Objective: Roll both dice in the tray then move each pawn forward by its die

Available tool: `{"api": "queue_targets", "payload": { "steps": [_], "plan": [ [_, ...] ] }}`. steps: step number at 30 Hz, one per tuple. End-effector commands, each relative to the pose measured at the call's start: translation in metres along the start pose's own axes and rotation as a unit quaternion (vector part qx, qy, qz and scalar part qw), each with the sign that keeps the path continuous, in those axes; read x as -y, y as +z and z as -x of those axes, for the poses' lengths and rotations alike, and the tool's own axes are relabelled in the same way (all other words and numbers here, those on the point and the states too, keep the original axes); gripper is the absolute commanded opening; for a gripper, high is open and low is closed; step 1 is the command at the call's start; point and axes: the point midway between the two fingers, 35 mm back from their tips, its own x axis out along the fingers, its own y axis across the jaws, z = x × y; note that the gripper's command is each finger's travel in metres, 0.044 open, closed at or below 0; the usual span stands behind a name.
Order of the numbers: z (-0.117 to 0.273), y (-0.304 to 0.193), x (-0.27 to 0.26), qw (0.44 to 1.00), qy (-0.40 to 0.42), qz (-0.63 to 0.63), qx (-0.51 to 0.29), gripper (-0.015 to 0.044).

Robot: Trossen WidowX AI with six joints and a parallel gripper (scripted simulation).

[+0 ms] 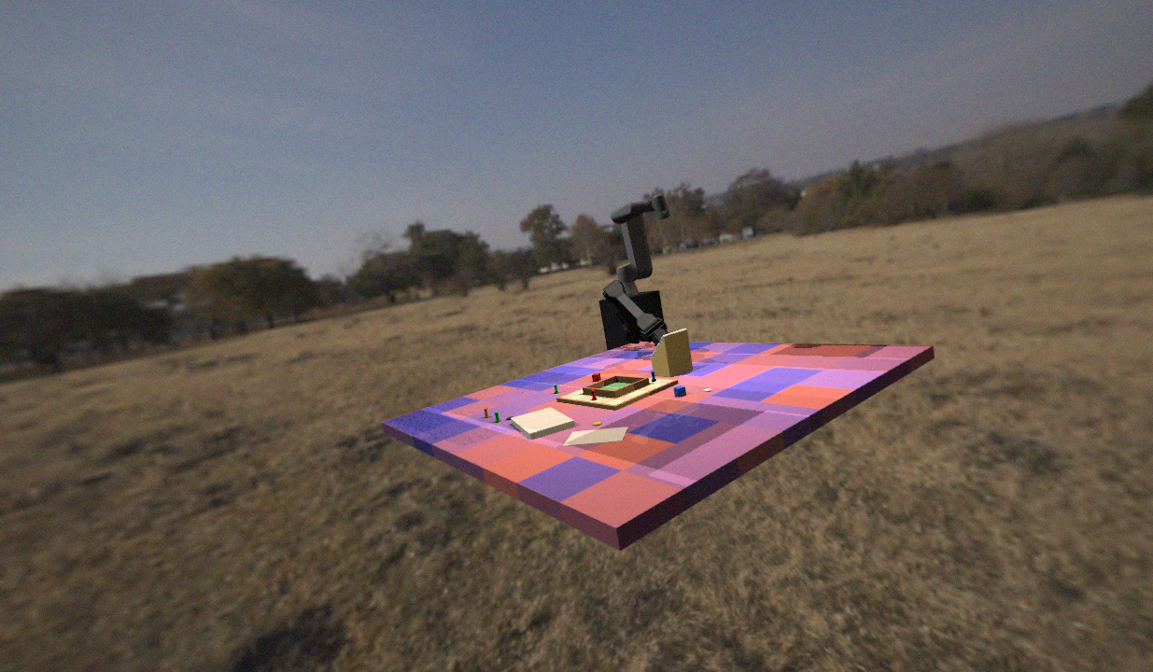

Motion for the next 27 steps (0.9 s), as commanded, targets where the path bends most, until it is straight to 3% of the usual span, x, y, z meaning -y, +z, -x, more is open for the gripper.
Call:
{"api": "queue_targets", "payload": {
  "steps": [1,5,19,27],
  "plan": [
    [0.000,0.001,0.001,1.000,0.000,-0.002,0.001,0.0374],
    [0.007,0.017,0.016,0.999,-0.004,-0.043,0.021,0.0275],
    [0.080,0.121,0.107,0.943,0.024,-0.284,0.170,0.0275],
    [0.167,0.197,0.176,0.864,0.069,-0.390,0.311,0.0275]
  ]
}}
